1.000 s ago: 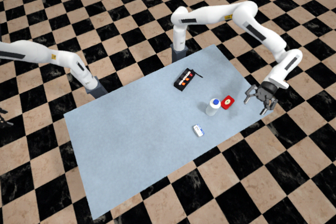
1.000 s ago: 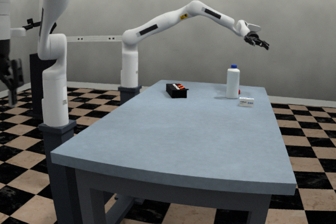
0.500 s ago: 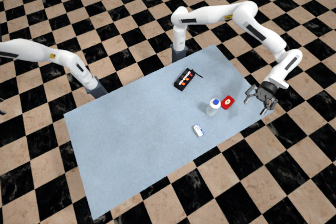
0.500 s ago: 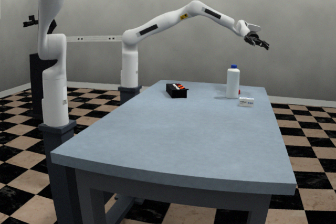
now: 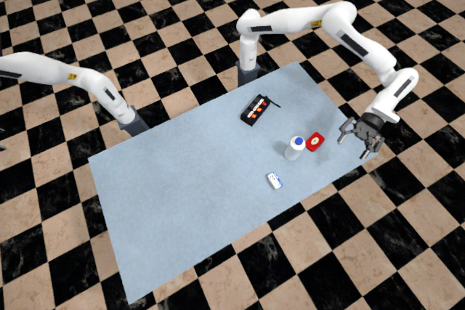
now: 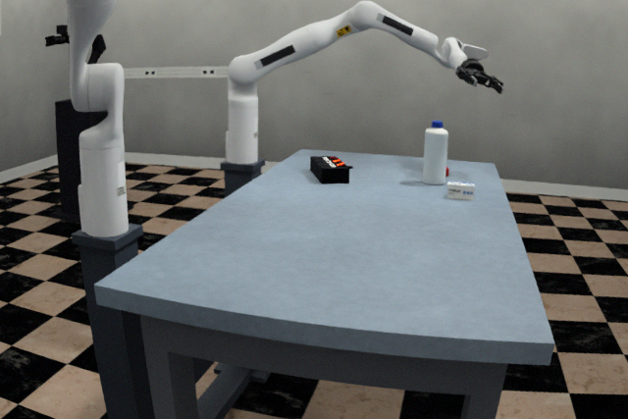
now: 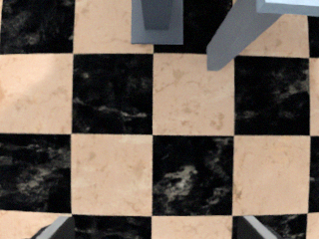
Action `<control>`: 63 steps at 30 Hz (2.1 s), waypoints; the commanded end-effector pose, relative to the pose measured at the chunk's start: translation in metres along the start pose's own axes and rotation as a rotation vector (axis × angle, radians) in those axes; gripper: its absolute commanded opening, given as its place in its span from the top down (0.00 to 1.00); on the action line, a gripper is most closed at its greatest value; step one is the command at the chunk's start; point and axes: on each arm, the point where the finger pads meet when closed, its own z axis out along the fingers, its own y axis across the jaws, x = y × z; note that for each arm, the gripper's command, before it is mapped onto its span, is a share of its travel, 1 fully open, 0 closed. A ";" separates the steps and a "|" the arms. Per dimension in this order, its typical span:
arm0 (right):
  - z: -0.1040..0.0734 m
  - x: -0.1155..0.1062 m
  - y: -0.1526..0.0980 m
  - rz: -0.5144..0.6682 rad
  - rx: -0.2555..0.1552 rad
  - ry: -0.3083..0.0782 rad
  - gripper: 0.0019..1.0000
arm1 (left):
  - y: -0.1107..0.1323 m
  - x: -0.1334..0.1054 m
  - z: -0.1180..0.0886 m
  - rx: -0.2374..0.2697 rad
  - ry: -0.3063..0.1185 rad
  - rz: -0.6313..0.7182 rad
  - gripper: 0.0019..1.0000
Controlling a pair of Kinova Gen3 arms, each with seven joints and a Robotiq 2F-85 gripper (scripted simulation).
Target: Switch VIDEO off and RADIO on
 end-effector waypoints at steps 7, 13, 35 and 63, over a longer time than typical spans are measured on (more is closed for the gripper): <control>-0.002 0.000 -0.006 0.006 -0.011 0.000 0.00 | 0.000 0.002 0.000 0.001 0.001 0.003 0.00; -0.002 0.000 -0.006 0.007 -0.011 0.000 0.00 | 0.000 0.002 0.000 0.001 0.001 0.003 0.00; -0.002 0.000 -0.006 0.007 -0.011 0.000 0.00 | 0.051 -0.026 -0.012 -0.028 -0.167 0.129 0.00; -0.002 0.000 -0.006 0.007 -0.011 0.000 0.00 | 0.276 -0.136 -0.069 -0.173 -0.839 0.638 0.00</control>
